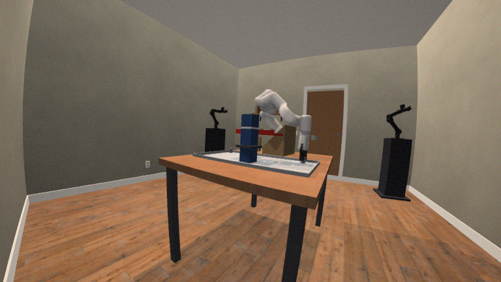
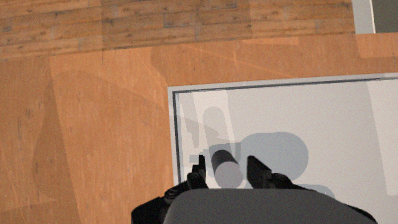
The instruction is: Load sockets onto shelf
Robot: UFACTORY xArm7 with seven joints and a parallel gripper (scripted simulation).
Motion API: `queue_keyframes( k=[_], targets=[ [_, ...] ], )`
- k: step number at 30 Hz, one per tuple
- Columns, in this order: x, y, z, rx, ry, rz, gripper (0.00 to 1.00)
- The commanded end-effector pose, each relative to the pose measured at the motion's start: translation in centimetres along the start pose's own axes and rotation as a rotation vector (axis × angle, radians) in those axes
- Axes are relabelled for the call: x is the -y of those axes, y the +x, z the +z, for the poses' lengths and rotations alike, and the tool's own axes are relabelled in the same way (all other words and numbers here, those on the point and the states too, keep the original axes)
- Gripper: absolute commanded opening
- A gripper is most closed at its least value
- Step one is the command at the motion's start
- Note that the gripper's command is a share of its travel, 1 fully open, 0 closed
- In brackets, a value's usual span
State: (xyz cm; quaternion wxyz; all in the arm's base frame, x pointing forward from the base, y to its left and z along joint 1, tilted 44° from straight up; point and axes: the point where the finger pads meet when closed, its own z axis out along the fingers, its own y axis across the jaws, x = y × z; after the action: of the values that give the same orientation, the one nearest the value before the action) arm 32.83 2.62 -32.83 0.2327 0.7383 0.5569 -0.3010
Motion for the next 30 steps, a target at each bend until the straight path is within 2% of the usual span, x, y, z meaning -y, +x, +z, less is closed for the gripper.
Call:
queue_keyframes(
  k=[1,2,3,30],
  targets=[
    [-0.11,0.20,-0.18,-0.005,-0.002,0.000,0.61],
    [-0.11,0.20,-0.18,-0.005,-0.002,0.000,0.61],
    [-0.11,0.20,-0.18,-0.005,-0.002,0.000,0.00],
    [-0.11,0.20,-0.18,-0.005,-0.002,0.000,0.00]
  ],
)
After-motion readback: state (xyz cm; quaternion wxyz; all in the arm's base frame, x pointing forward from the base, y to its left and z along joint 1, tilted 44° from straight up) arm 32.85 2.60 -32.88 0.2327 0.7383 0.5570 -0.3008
